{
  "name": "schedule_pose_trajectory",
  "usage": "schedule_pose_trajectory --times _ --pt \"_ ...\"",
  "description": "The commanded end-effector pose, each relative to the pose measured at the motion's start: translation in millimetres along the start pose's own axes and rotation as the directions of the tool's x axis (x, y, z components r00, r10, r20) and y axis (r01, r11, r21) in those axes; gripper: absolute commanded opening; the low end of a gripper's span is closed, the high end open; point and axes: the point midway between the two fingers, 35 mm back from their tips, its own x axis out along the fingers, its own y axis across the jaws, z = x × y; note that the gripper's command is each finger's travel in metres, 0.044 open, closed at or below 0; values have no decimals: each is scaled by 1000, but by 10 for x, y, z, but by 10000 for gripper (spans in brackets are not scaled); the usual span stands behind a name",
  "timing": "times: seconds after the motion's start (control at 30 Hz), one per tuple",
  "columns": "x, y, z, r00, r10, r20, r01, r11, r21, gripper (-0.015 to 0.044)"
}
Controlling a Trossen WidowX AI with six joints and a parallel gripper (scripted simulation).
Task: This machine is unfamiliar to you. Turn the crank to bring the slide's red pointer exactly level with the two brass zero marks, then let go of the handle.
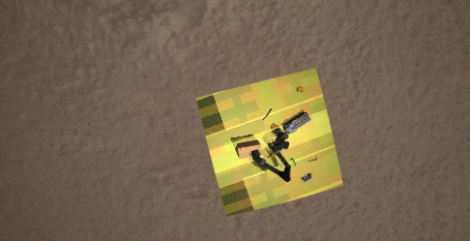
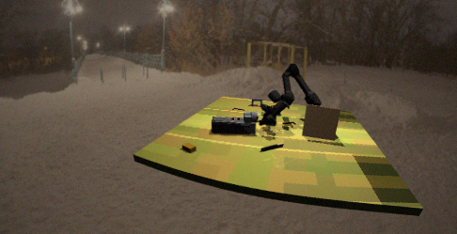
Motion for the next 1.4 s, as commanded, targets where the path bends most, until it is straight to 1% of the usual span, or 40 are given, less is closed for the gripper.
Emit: schedule_pose_trajectory --times 0.0,0.7,1.37 --pt "-29 -80 28 1000 -15 2 15 1000 5 0" --pt "-207 -171 201 1000 -15 2 15 1000 6 0" --pt "-370 -44 367 1000 -14 3 14 1000 7 0"
